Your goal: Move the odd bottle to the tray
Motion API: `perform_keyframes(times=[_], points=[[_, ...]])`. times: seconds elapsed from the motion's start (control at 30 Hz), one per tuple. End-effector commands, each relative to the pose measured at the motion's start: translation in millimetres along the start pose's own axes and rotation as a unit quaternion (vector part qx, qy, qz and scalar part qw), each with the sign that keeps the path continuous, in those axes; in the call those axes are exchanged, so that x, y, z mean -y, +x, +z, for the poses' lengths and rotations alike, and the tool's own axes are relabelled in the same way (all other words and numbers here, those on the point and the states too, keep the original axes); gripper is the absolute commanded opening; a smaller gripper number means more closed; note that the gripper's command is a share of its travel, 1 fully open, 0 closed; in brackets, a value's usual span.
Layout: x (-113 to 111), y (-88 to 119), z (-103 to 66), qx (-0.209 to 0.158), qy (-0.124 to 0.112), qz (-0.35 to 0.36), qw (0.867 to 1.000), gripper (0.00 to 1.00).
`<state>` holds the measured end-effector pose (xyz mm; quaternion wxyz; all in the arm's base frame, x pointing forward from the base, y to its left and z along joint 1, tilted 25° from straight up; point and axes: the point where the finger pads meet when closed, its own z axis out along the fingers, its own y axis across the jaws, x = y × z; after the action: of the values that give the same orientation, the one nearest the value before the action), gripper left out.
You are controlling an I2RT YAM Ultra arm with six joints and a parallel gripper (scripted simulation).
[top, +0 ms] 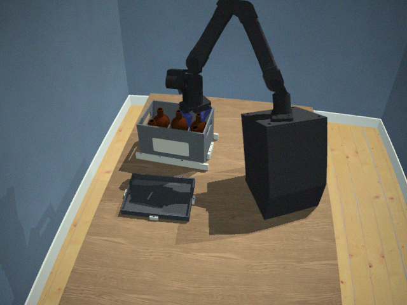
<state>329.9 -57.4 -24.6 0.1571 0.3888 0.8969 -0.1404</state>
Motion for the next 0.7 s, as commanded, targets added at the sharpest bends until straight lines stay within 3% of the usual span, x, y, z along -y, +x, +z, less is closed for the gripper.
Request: perform_keyframes(times=[0.0,0.67], points=[[-4.6,-5.7,-1.8,0.012,-0.010,0.001,1.000,0.61],[-3.0,-4.0,1.0,0.009,-0.006,0.001,1.000,0.61]])
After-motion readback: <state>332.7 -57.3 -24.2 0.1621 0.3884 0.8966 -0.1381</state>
